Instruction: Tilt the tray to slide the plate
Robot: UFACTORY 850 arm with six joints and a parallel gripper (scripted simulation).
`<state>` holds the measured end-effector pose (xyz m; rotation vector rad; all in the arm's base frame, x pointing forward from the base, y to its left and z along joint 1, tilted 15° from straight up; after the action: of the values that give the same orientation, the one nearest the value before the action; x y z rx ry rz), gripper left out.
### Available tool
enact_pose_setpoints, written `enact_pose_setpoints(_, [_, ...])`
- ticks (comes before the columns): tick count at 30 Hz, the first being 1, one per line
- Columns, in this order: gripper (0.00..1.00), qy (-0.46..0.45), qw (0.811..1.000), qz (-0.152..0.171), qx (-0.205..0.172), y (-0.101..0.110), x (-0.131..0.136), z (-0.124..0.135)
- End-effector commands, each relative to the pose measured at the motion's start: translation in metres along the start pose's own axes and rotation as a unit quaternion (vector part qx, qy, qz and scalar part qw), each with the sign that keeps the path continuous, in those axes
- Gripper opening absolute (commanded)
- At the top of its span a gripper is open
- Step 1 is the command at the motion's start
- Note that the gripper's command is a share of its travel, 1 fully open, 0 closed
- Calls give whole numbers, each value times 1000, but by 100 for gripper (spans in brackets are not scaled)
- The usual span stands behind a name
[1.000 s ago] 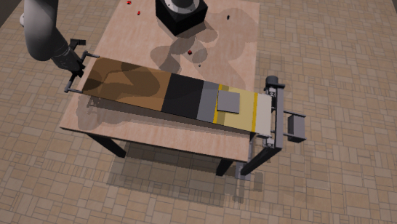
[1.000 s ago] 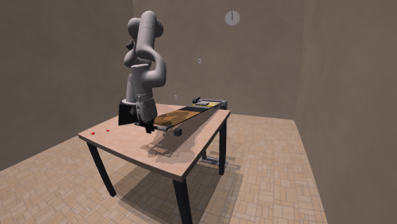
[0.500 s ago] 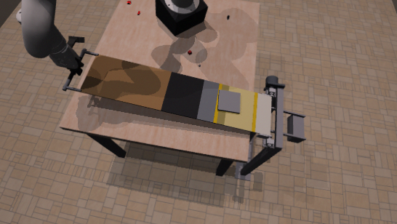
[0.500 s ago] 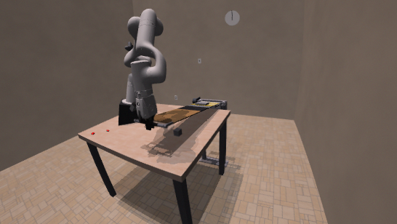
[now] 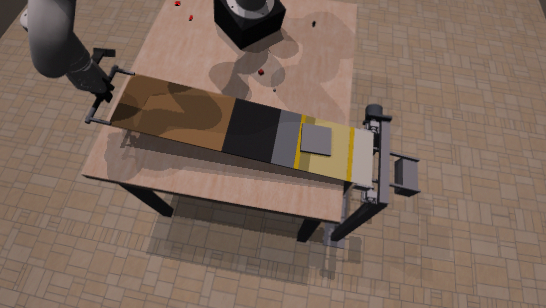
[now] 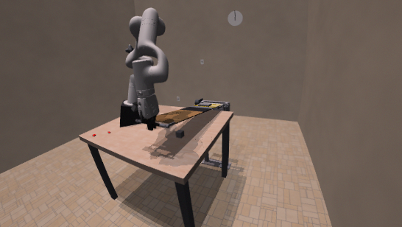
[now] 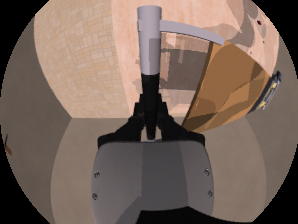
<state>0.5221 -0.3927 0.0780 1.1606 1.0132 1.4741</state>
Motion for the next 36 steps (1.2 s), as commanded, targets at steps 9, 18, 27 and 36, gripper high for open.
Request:
enact_pose_setpoints(9, [0, 0, 1000, -2, -1, -33, -6, 0])
enact_pose_setpoints(18, [0, 0, 1000, -2, -1, -47, -8, 0])
enact_pose_setpoints(27, [0, 0, 1000, -2, -1, -14, -3, 0])
enact_pose_setpoints(36, [0, 0, 1000, -2, -1, -52, -8, 0])
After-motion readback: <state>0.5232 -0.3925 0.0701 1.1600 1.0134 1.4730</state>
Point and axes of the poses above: the point where the finger pads meet when closed, its own y axis back along the fingers, its own x axis across the jaws, z = x × y, the point moved 2 cm from there along y, back along the fingers, and after that the axes turned 6 degrees about y, right-handed, at the moved point
